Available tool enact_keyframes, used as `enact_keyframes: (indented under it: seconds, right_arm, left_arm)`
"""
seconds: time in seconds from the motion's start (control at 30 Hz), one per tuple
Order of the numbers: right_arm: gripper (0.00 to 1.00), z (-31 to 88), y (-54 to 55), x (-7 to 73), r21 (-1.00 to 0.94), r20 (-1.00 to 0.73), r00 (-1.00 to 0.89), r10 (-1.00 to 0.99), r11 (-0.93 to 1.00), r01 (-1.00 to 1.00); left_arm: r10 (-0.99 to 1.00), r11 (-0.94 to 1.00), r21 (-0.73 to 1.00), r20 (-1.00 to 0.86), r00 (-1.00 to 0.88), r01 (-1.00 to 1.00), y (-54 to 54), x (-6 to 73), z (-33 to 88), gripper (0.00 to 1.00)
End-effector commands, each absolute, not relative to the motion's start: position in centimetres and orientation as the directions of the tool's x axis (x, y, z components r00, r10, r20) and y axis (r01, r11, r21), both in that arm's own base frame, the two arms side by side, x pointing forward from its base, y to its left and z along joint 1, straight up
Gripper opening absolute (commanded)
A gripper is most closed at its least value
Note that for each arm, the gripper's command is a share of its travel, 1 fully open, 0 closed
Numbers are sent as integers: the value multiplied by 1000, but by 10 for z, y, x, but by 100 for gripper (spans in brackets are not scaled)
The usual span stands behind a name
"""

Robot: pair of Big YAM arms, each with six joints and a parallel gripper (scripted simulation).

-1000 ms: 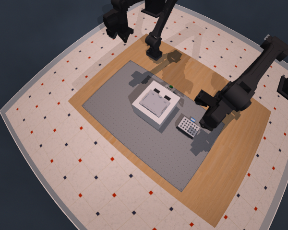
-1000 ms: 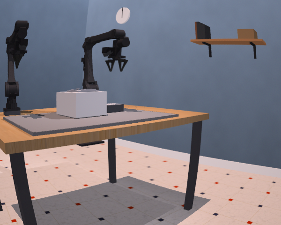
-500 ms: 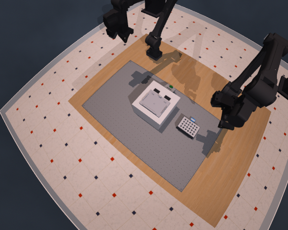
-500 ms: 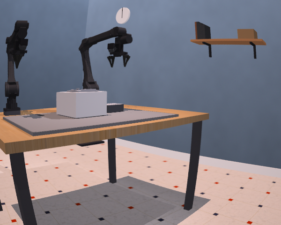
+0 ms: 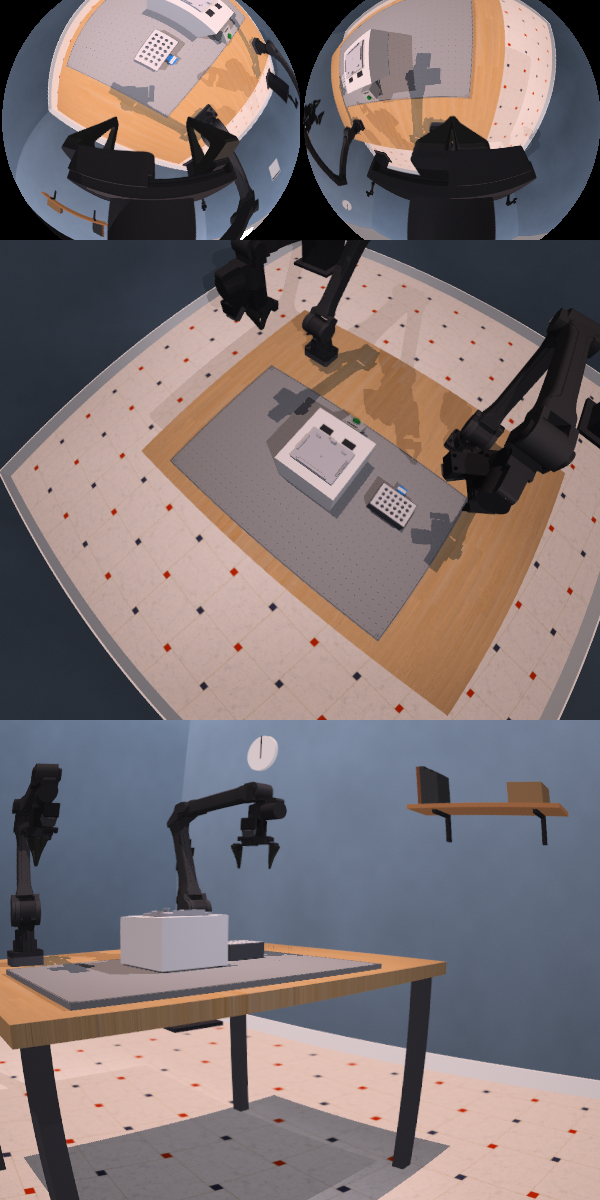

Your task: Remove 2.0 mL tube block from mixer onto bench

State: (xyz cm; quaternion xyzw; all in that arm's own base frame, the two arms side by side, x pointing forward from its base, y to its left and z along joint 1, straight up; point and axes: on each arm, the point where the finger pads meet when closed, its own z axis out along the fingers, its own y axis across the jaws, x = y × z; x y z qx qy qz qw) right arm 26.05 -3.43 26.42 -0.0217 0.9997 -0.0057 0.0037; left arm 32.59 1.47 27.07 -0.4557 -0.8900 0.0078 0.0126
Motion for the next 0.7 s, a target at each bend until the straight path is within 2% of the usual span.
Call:
enact_keyframes:
  seconds: [0.0, 0.27, 0.5, 0.67]
  right_arm:
    - [0, 269, -33, 266, -13, -28, -998, -54, 998, -53]
    - [0, 269, -33, 266, -13, -29, -998, -54, 998, -53]
    - [0, 269, -33, 266, -13, -29, -998, -54, 998, -53]
    - [0, 269, -33, 266, -13, -30, -998, -54, 998, -53]
  left_arm:
    - [768, 641, 44, -21, -641, 766, 24, 332, 295, 100]
    - [644, 765, -22, 11, -765, 643, 32, 312, 279, 100]
    - [566, 824, -5, 11, -824, 566, 28, 319, 275, 100]
    - [476, 879, 12, -9, -879, 476, 62, 294, 283, 100]
